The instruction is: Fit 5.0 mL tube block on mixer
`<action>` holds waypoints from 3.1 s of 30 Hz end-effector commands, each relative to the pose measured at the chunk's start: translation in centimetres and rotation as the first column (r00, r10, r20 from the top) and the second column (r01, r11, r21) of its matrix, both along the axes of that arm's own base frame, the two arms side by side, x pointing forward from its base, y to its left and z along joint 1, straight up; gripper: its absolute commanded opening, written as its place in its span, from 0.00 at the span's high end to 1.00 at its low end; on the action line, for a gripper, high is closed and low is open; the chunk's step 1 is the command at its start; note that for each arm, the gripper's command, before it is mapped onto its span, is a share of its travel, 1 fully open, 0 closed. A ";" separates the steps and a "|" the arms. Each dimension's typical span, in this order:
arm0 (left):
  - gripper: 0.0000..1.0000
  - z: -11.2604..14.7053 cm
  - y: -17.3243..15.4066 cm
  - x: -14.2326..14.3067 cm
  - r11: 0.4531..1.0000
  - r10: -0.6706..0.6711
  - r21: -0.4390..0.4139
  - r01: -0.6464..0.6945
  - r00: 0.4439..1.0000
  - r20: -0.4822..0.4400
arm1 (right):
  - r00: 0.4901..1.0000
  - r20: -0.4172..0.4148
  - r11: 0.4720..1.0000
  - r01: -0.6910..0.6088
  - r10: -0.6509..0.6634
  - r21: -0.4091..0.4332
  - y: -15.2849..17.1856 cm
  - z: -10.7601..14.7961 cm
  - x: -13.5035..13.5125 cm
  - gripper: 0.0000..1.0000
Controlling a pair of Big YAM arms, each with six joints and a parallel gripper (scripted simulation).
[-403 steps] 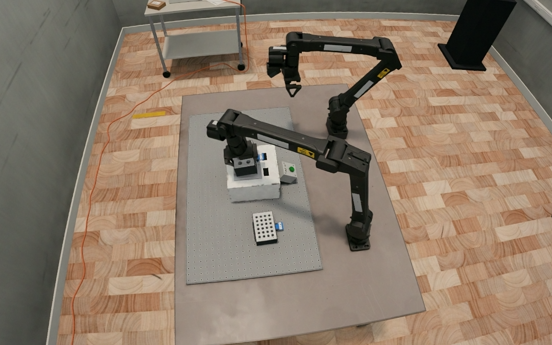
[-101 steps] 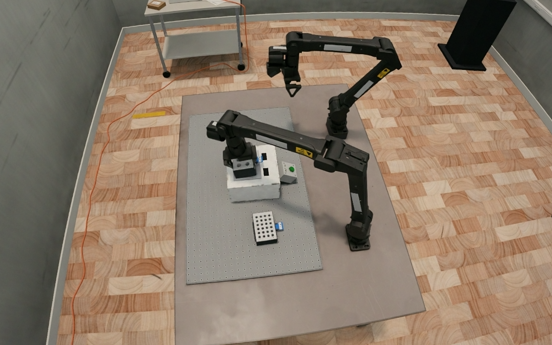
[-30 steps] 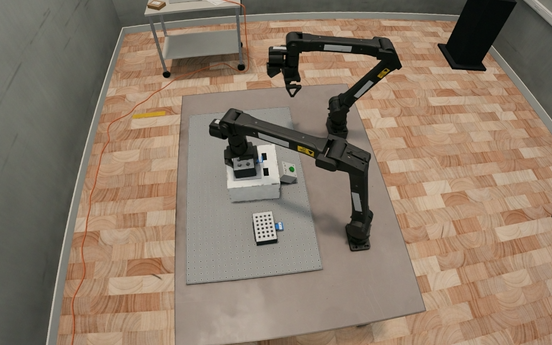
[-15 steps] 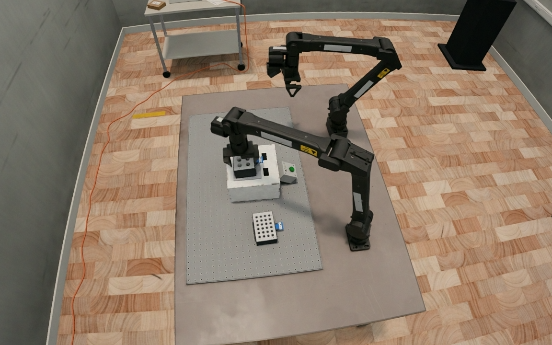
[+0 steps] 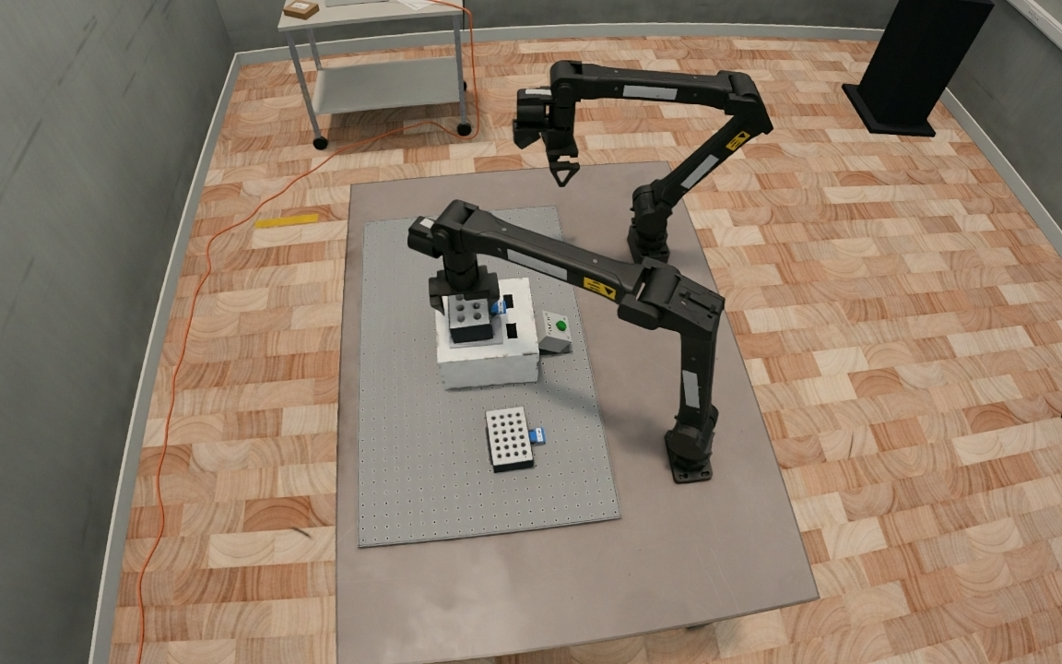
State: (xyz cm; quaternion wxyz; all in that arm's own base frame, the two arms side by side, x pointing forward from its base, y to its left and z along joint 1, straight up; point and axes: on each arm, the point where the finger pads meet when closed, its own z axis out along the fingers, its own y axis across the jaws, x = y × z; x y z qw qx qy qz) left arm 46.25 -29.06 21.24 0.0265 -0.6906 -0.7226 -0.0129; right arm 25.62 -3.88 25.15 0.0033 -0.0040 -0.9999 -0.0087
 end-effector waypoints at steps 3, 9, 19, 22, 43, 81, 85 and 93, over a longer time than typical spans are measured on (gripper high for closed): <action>0.00 1.2 -0.9 0.8 1.000 0.003 -0.021 -0.002 0.999 0.042 | 1.000 0.023 1.000 0.018 -0.017 -0.005 -0.5 1.3 0.4 0.00; 0.00 1.2 -0.9 0.8 1.000 0.003 -0.021 -0.002 0.999 0.042 | 1.000 0.007 1.000 0.017 -0.017 -0.003 -0.4 0.7 0.1 0.00; 0.00 2.0 -0.4 2.3 0.999 0.026 -0.032 -0.025 0.999 0.042 | 1.000 -0.014 1.000 0.017 -0.017 0.001 -0.3 -0.1 -0.4 0.00; 0.00 1.8 -0.6 1.9 1.000 0.018 -0.010 -0.018 1.000 0.013 | 1.000 -0.009 1.000 0.017 -0.017 0.000 -0.3 0.1 -0.3 0.00; 0.00 1.4 -0.2 1.1 1.000 0.024 0.013 -0.024 0.999 -0.048 | 0.999 0.037 1.000 0.017 -0.016 -0.006 -0.5 1.9 0.7 0.00; 0.00 0.6 0.6 0.5 0.999 0.034 0.041 -0.030 0.995 -0.092 | 1.000 0.022 1.000 0.016 -0.016 -0.003 -0.4 0.2 0.3 0.00; 0.00 0.7 0.9 0.1 0.999 0.033 0.042 -0.029 0.995 -0.093 | 0.999 0.038 1.000 0.016 -0.015 -0.005 -0.4 0.8 0.7 0.00; 0.00 0.4 1.0 -0.2 0.998 0.032 0.048 -0.027 0.994 -0.103 | 0.998 0.061 1.000 0.016 -0.015 -0.009 -0.5 1.8 1.2 0.00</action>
